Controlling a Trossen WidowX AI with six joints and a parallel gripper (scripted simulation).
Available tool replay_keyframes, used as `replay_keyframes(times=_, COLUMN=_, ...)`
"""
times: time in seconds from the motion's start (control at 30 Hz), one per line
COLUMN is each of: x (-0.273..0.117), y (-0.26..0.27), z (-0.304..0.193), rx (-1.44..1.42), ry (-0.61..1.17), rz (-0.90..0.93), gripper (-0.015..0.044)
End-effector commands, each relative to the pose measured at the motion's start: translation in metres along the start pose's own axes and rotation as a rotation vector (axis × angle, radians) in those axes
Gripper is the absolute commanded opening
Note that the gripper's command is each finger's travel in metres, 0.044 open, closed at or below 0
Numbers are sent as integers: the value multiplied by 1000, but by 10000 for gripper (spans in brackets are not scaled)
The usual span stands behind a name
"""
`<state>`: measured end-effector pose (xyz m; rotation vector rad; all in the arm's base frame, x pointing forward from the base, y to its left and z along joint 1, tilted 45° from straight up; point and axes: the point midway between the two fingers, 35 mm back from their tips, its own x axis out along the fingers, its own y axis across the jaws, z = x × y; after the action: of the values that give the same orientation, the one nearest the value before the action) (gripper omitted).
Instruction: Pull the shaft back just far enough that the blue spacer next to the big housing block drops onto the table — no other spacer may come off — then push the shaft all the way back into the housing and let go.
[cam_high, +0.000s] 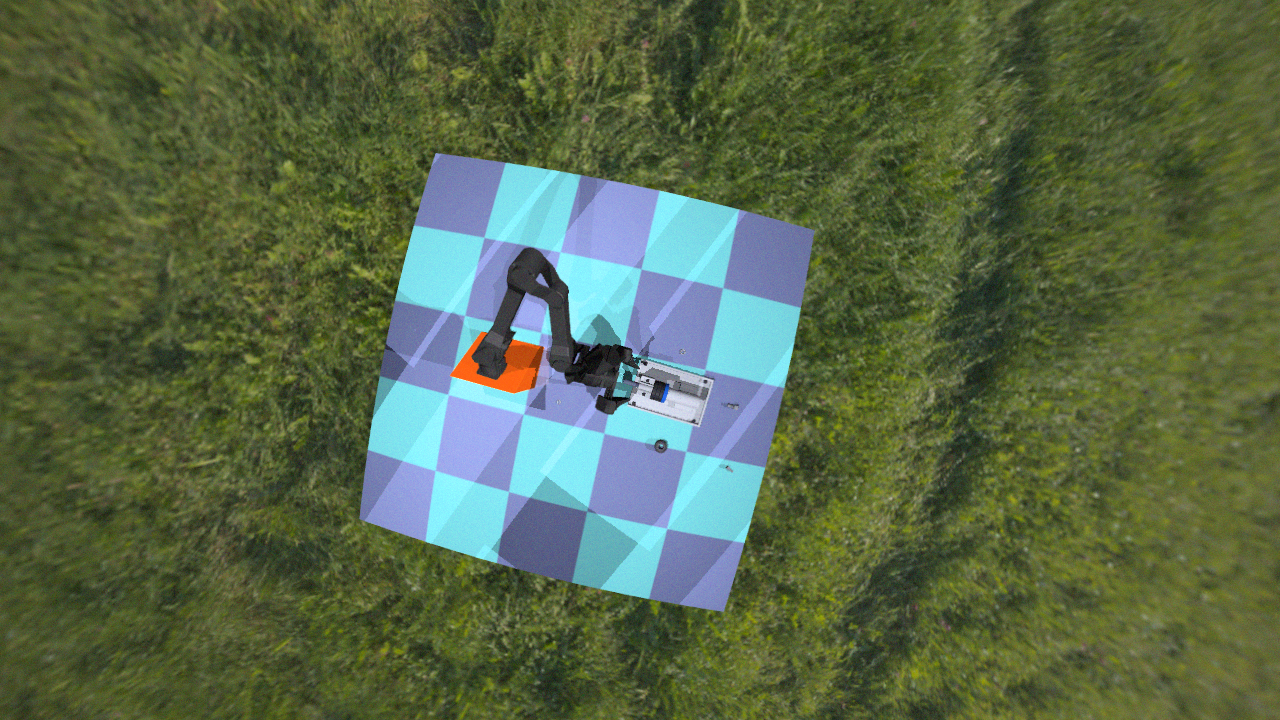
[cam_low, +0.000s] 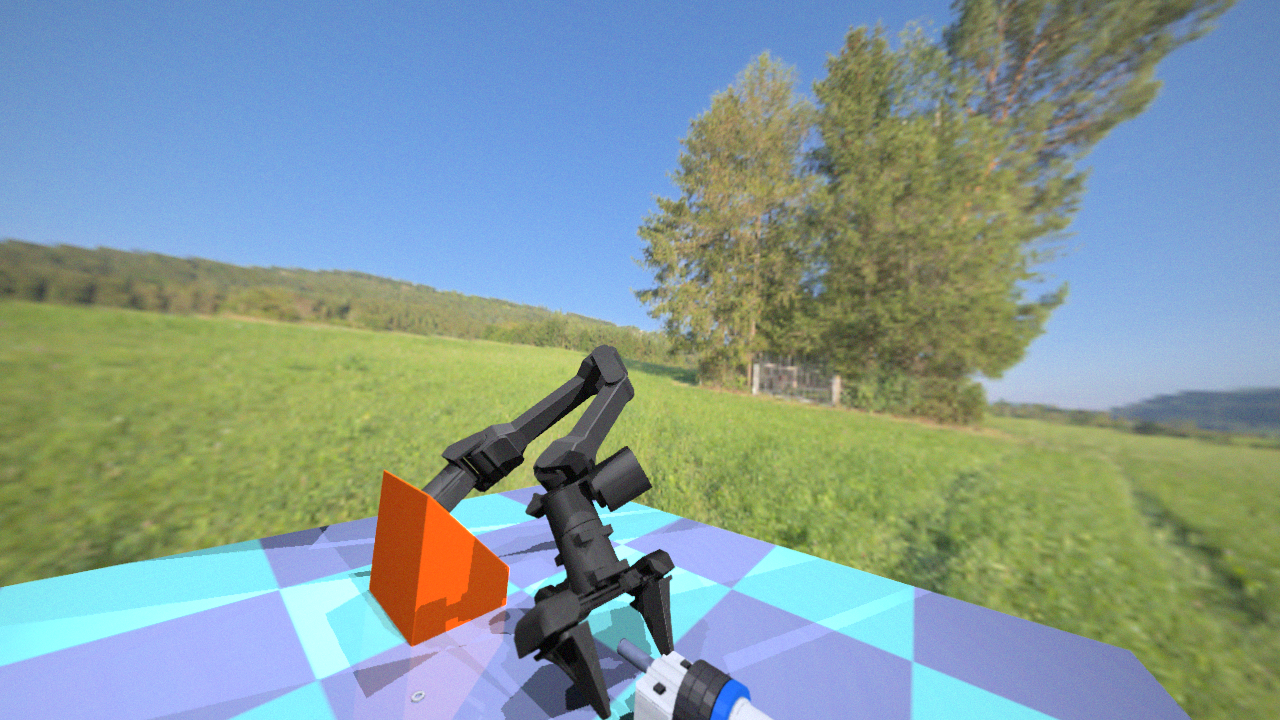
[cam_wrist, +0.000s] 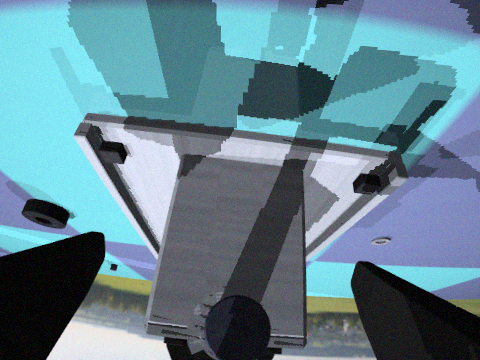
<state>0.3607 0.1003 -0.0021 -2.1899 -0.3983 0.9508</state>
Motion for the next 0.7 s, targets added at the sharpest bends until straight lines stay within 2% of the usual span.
replay_keyframes(times=0.0, x=6, y=-2, z=-3, rx=0, ry=8, rz=-3, gripper=440)
replay_keyframes(times=0.2, x=6, y=-2, z=-3, rx=0, ry=8, rz=-3, gripper=440)
replay_keyframes(times=0.67, x=4, y=-1, z=0, rx=-2, ry=0, rz=-2, gripper=72)
